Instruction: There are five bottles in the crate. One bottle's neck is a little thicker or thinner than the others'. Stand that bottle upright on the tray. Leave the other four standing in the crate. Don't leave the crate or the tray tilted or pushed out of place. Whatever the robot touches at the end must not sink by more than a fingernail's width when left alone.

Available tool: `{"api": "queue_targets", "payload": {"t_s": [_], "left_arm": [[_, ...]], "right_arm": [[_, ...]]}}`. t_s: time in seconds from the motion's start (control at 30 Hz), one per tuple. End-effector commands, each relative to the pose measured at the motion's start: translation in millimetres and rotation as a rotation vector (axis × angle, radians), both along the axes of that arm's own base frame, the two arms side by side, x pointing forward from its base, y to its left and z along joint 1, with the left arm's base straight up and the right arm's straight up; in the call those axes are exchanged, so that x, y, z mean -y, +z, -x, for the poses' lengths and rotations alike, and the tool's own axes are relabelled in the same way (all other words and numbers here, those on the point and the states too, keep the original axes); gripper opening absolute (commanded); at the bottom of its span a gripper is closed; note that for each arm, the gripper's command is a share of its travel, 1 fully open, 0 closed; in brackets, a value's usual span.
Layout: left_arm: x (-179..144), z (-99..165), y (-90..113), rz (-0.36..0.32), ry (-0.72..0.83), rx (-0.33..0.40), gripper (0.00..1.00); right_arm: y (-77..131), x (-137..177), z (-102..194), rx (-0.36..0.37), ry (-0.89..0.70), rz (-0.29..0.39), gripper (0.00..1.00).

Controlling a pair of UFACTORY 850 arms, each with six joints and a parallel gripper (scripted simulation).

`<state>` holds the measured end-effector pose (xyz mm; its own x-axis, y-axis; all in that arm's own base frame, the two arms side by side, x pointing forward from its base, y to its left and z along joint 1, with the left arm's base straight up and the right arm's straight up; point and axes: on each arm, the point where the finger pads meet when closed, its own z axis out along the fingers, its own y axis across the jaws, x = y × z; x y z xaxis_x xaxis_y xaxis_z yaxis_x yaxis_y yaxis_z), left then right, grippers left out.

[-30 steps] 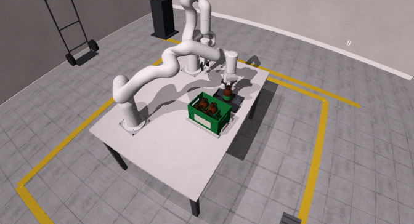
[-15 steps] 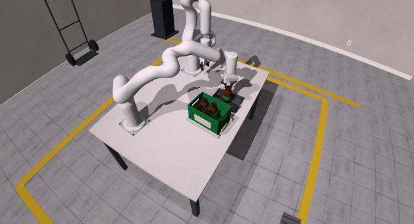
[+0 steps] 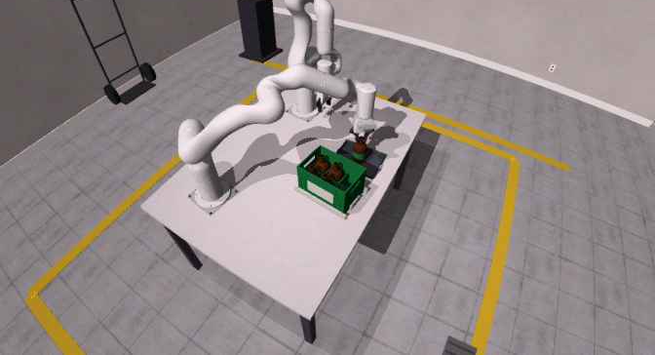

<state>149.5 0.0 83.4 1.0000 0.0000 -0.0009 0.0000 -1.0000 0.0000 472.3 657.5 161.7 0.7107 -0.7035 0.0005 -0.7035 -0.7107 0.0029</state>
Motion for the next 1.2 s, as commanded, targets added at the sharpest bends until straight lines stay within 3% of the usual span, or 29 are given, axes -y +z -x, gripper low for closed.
{"api": "queue_targets", "payload": {"t_s": [0.0,1.17], "left_arm": [[0.0,-0.5,0.1,0.000,0.000,0.001,1.00],[0.0,-0.5,0.1,0.000,0.000,0.001,1.00]], "right_arm": [[0.3,-0.7,-0.5,0.002,0.000,-0.002,0.00],[-4.2,-0.8,-0.6,0.002,0.000,-0.002,0.00]]}}
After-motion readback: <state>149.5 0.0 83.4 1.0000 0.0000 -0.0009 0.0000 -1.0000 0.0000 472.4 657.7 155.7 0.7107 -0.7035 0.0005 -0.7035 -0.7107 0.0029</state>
